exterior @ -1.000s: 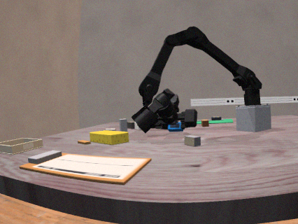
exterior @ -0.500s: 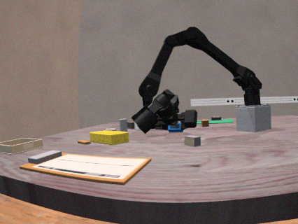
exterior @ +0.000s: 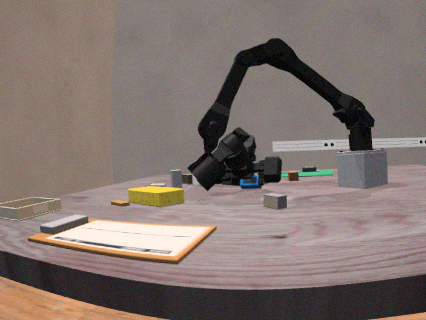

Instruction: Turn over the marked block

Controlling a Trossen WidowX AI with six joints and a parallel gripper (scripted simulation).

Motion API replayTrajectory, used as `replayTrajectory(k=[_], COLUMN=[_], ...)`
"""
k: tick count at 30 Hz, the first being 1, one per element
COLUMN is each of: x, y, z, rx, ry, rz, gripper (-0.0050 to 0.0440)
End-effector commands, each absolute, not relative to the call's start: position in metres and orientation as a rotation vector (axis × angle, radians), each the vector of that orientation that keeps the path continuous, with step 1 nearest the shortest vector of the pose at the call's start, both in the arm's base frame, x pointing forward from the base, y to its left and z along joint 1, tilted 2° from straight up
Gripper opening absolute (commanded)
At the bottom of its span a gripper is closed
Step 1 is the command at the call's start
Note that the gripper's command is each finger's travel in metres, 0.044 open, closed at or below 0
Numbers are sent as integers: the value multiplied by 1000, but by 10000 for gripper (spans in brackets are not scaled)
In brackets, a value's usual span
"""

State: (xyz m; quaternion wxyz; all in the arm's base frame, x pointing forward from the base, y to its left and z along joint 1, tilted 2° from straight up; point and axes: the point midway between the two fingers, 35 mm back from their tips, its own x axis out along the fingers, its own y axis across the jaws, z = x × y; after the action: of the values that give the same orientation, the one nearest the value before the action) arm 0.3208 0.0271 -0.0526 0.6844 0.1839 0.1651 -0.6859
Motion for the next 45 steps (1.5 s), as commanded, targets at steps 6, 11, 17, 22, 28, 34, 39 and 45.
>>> replayTrajectory(k=[6, 11, 17, 22, 28, 34, 39, 45], x=[328, 328, 328, 328, 328, 328, 328, 328], y=[30, 30, 30, 30, 30, 30, 30, 30], z=[-43, -43, -43, -43, -43, -43, -43, -43], rx=[453, 453, 453, 453, 453, 453, 453, 453], ry=[356, 356, 356, 356, 356, 356, 356, 356], rz=[-1526, -1526, -1526, -1526, -1526, -1526, -1526, -1526], gripper=[-50, -50, -50, 264, 268, 271, 274, 278])
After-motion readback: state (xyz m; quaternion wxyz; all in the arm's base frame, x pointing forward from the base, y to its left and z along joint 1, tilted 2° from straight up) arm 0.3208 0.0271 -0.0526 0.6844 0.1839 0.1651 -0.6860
